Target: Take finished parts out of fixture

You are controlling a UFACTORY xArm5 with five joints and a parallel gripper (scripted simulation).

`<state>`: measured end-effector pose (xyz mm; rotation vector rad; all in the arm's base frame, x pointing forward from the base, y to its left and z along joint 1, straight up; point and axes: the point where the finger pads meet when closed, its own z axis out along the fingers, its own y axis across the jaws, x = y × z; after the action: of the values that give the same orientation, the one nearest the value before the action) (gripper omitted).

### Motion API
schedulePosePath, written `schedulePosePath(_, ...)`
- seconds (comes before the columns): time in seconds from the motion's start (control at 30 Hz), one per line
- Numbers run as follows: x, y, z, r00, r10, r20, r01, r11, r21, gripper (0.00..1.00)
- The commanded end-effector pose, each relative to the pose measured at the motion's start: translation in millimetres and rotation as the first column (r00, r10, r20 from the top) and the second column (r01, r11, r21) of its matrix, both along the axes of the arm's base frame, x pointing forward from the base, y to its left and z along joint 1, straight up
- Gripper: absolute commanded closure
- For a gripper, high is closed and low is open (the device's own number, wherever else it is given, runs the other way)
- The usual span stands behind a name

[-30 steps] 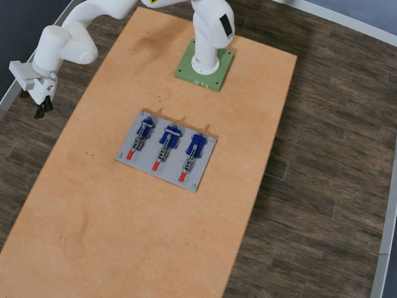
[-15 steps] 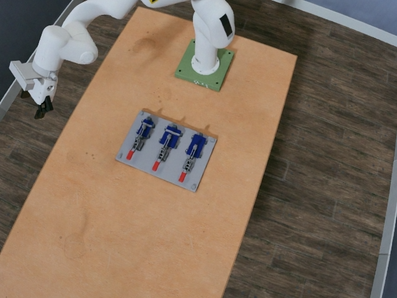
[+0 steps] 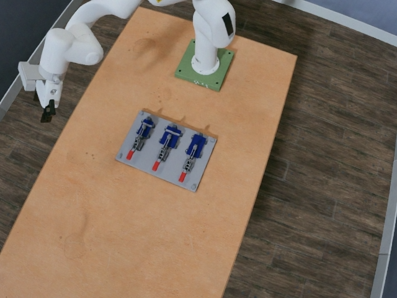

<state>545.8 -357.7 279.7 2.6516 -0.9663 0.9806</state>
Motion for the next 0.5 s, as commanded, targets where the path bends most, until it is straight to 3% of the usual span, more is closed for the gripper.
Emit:
schedulePosePath(0.0, -3.0, 16.4, -4.5, 0.994, -0.11, 0.019, 0.108, 0.989, 0.105, 0.0)
schedulePosePath(0.07, -6.3, 29.0, -9.8, 0.98, -0.196, 0.019, 0.189, 0.965, 0.184, 0.0)
schedulePosePath(0.1, -6.3, 29.0, -9.8, 0.98, -0.196, 0.019, 0.189, 0.965, 0.184, 0.0)
schedulePosePath(0.13, -8.3, 35.8, -12.6, 0.97, -0.242, 0.015, 0.233, 0.946, 0.224, 0.0)
schedulePosePath(0.17, -8.3, 35.8, -12.6, 0.97, -0.242, 0.015, 0.233, 0.946, 0.224, 0.0)
schedulePosePath(0.23, -12.8, 50.1, -18.6, 0.941, -0.34, 0.0, 0.324, 0.896, 0.305, 0.0)
schedulePosePath(0.27, -12.8, 50.1, -18.6, 0.941, -0.34, 0.0, 0.324, 0.896, 0.305, 0.0)
schedulePosePath(0.3, -15.4, 57.6, -21.7, 0.921, -0.39, -0.013, 0.37, 0.863, 0.344, 0.0)
schedulePosePath(0.37, -15.4, 57.6, -21.7, 0.921, -0.39, -0.013, 0.37, 0.863, 0.344, 0.0)
schedulePosePath(0.43, -21.4, 73.2, -28.0, 0.87, -0.491, -0.048, 0.464, 0.781, 0.418, 0.0)
schedulePosePath(0.47, -21.4, 73.2, -28.0, 0.87, -0.491, -0.048, 0.464, 0.781, 0.418, 0.0)
